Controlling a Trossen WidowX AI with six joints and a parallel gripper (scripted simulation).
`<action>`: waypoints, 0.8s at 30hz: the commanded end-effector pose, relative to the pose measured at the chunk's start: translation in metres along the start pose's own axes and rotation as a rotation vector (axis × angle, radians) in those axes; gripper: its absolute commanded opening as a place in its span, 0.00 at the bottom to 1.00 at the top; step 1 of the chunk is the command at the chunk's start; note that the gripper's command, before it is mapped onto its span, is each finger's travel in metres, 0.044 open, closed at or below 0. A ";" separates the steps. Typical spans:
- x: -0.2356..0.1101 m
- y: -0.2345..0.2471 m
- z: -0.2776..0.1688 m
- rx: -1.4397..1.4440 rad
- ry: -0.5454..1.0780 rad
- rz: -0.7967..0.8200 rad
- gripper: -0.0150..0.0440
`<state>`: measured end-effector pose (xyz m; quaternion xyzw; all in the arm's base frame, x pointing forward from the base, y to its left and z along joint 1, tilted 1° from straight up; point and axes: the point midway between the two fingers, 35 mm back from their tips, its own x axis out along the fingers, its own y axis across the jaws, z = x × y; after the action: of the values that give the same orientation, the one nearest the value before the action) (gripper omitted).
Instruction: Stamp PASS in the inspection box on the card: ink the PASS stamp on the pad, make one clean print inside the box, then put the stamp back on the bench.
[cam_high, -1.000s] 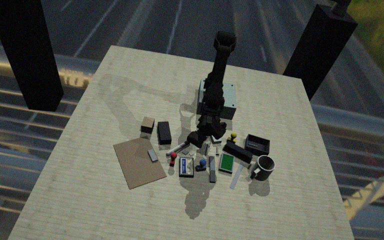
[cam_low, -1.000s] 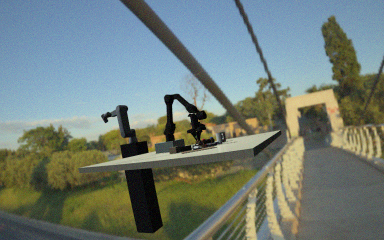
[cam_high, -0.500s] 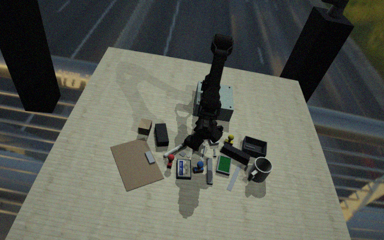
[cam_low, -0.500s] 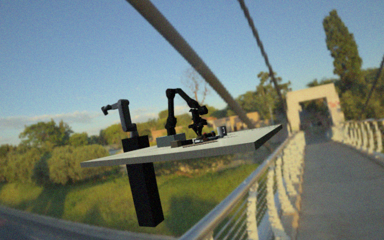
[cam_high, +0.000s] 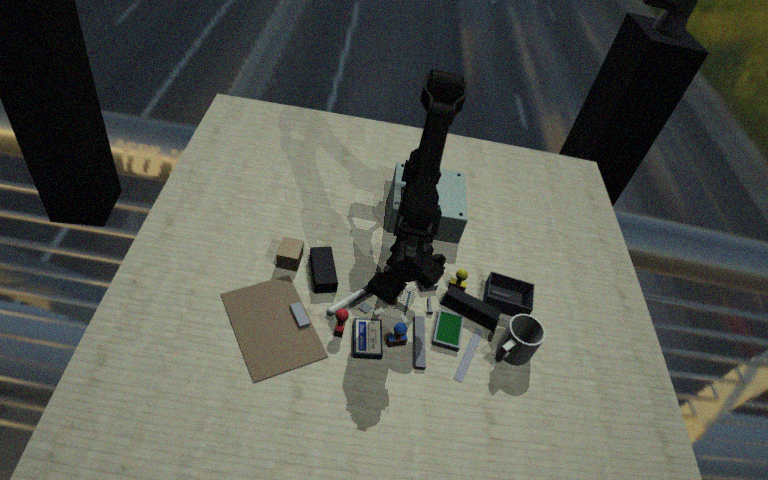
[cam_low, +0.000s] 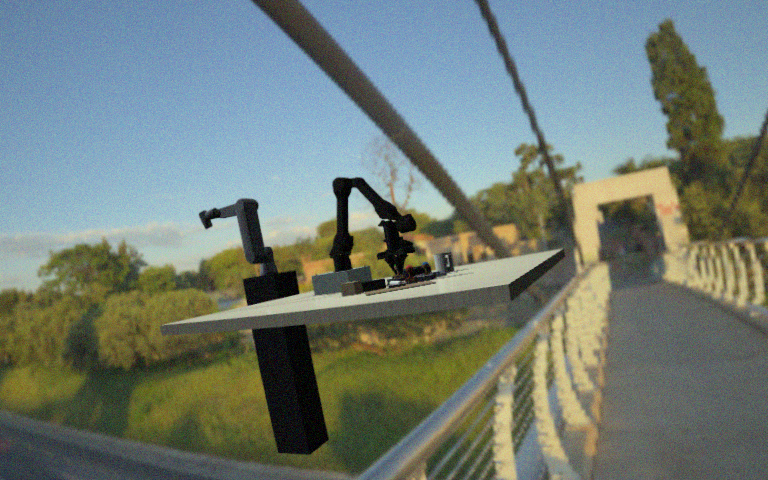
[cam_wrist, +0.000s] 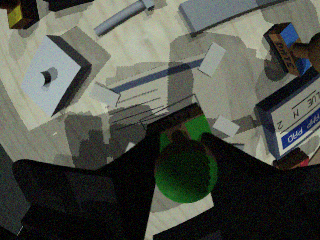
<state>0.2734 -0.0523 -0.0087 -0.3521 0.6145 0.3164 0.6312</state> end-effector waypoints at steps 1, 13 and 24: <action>0.003 0.001 -0.001 -0.006 0.000 0.003 0.25; 0.008 0.002 -0.001 -0.006 0.001 0.003 0.25; 0.010 0.002 -0.001 -0.005 0.000 0.002 0.25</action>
<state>0.2716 -0.0521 -0.0179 -0.3514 0.6153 0.3171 0.6303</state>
